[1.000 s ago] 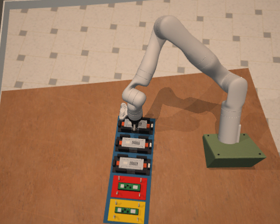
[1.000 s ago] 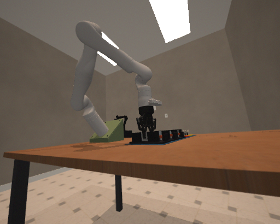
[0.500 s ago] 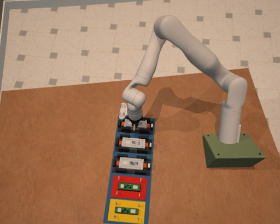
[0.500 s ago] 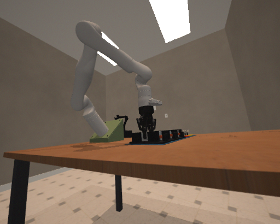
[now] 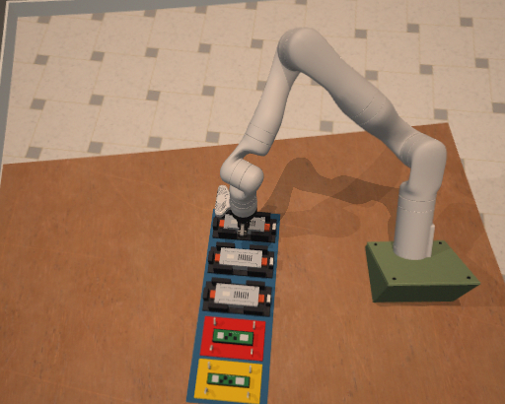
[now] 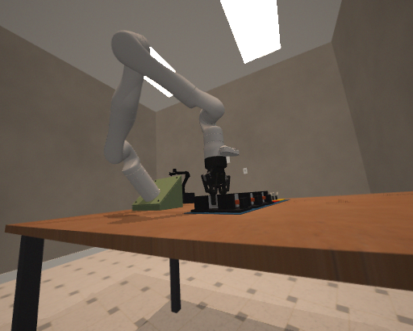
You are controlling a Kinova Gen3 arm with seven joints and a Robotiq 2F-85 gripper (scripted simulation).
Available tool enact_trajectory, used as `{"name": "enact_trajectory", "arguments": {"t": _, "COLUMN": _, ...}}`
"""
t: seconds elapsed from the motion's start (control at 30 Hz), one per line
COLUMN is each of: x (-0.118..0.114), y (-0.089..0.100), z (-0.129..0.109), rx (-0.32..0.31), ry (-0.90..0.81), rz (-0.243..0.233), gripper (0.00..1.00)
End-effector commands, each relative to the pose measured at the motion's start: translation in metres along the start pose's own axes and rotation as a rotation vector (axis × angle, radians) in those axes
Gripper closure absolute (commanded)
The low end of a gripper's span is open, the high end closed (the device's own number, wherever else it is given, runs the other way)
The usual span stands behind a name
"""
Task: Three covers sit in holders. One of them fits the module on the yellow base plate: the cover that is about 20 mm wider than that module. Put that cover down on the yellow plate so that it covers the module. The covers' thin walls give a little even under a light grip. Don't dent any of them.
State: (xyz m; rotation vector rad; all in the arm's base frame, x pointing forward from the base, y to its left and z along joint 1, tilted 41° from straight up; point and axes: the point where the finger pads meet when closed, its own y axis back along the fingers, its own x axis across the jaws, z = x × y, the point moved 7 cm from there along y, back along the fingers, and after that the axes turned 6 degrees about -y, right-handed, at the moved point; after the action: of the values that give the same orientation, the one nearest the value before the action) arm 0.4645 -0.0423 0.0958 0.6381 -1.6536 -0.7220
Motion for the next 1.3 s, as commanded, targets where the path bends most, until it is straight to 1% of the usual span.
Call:
{"name": "enact_trajectory", "arguments": {"t": 0.0, "x": 0.000, "y": 0.001, "z": 0.000, "rx": 0.001, "ry": 0.000, "rz": -0.001, "gripper": 1.00}}
{"name": "enact_trajectory", "arguments": {"t": 0.27, "x": 0.000, "y": 0.001, "z": 0.000, "rx": 0.001, "ry": 0.000, "rz": -0.001, "gripper": 1.00}}
{"name": "enact_trajectory", "arguments": {"t": 0.6, "x": 0.000, "y": 0.031, "z": 0.000, "rx": 0.001, "ry": 0.000, "rz": -0.001, "gripper": 1.00}}
{"name": "enact_trajectory", "arguments": {"t": 0.83, "x": 0.000, "y": 0.031, "z": 0.000, "rx": 0.001, "ry": 0.000, "rz": -0.001, "gripper": 1.00}}
{"name": "enact_trajectory", "arguments": {"t": 1.17, "x": 0.000, "y": 0.060, "z": 0.000, "rx": 0.001, "ry": 0.000, "rz": -0.001, "gripper": 1.00}}
{"name": "enact_trajectory", "arguments": {"t": 1.27, "x": 0.000, "y": 0.060, "z": 0.000, "rx": 0.001, "ry": 0.000, "rz": -0.001, "gripper": 1.00}}
